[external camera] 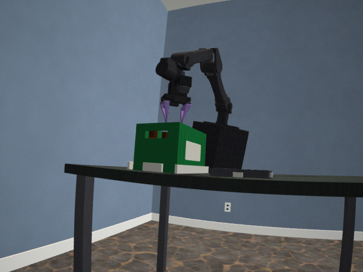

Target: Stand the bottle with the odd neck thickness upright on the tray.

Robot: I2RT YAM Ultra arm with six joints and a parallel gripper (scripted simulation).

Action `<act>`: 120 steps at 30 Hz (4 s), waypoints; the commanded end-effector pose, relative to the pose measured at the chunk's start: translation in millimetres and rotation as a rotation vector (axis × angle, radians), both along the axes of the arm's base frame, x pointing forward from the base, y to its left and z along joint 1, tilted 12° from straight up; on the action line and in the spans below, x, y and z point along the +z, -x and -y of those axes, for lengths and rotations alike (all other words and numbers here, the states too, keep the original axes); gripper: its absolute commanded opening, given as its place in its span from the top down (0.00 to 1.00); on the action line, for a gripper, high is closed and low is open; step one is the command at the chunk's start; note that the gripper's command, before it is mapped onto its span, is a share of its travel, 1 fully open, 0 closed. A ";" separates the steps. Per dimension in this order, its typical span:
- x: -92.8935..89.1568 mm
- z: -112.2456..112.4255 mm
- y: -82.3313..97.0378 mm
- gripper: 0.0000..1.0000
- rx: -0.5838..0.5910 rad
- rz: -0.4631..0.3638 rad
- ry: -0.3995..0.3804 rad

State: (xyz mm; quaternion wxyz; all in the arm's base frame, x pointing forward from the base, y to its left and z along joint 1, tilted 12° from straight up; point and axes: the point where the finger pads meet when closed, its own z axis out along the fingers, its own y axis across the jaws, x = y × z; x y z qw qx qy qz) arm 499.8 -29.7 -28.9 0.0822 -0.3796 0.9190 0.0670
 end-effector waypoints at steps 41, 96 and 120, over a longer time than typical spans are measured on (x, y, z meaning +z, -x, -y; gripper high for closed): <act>-0.9 -1.1 0.0 0.39 -0.008 0.008 -0.009; -39.7 -9.2 -3.2 0.39 -0.006 0.004 -0.008; -38.4 -9.2 -3.7 0.39 -0.006 0.007 -0.008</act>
